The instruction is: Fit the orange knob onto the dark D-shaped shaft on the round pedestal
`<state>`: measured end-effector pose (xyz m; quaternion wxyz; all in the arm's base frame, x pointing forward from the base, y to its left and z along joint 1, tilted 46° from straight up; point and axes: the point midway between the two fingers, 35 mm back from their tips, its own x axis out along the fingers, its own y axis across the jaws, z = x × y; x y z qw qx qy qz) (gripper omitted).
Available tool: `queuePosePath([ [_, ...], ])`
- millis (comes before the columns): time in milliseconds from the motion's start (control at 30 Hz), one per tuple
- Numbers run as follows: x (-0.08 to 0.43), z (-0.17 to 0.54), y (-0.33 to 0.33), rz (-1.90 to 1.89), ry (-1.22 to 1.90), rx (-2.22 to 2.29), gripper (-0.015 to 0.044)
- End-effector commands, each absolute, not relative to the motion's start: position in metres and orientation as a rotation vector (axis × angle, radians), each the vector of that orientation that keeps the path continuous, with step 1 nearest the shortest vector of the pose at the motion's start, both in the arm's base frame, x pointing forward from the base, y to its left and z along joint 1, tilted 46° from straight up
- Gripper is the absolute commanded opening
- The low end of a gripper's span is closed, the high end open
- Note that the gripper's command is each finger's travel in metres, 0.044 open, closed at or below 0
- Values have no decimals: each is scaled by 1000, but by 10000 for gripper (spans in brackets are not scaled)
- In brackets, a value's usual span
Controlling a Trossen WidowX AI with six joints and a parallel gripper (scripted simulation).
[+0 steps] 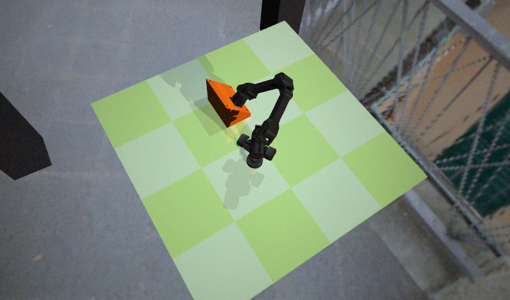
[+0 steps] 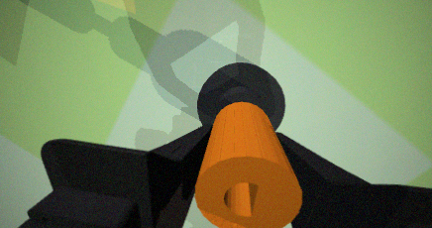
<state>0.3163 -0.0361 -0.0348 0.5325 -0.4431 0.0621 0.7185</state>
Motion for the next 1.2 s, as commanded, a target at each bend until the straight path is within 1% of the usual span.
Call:
queuePosePath([
  [0,315,-36,-35,1712,149,-1058,0],
  [533,318,-32,-38,1712,149,-1058,0],
  [767,319,-31,-39,1753,-22,-1203,0],
  [1167,323,-34,-38,1755,-31,-1211,0],
])
